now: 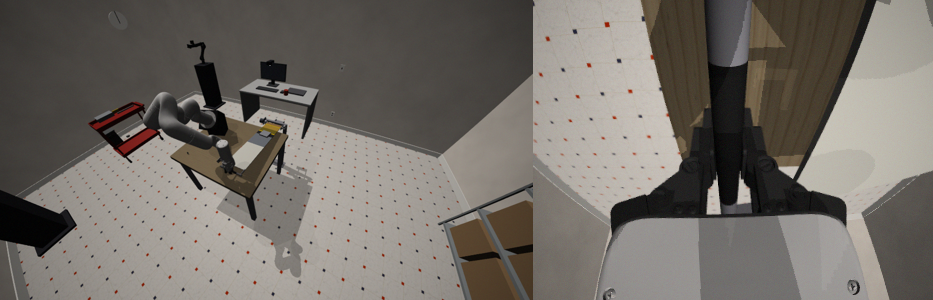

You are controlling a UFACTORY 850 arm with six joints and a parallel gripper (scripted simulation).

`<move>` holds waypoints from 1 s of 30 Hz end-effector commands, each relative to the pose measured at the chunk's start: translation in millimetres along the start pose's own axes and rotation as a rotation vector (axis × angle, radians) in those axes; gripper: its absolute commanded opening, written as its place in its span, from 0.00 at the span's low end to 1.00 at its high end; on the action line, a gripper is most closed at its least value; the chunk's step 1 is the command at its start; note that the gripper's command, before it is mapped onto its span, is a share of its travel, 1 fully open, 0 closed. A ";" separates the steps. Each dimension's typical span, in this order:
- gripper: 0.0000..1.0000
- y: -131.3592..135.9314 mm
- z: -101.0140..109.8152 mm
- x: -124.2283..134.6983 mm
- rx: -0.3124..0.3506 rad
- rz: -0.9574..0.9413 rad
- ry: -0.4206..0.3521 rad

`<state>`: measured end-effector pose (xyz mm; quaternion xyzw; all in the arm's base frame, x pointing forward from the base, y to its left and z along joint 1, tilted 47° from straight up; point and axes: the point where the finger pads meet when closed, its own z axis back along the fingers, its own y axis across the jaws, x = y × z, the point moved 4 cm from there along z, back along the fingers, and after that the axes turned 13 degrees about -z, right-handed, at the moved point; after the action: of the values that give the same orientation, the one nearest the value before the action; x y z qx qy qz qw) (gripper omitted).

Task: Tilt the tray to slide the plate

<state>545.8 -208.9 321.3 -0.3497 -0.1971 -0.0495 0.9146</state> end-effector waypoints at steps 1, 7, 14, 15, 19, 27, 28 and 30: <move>0.00 0.1 1.6 0.7 0.000 0.000 -0.002; 0.00 1.0 9.5 0.5 0.000 0.000 -0.002; 0.00 7.8 55.9 -1.2 0.000 0.000 -0.002; 0.00 5.1 38.9 -0.5 0.000 0.000 -0.002; 0.00 0.5 4.9 0.6 0.000 0.000 -0.002; 0.00 0.4 4.3 0.6 0.000 0.000 -0.002; 0.00 0.5 4.7 0.6 0.000 0.000 -0.002; 0.00 0.6 5.5 0.6 0.000 0.000 -0.002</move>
<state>544.3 -205.7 324.0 -0.3497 -0.1970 -0.0496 0.9146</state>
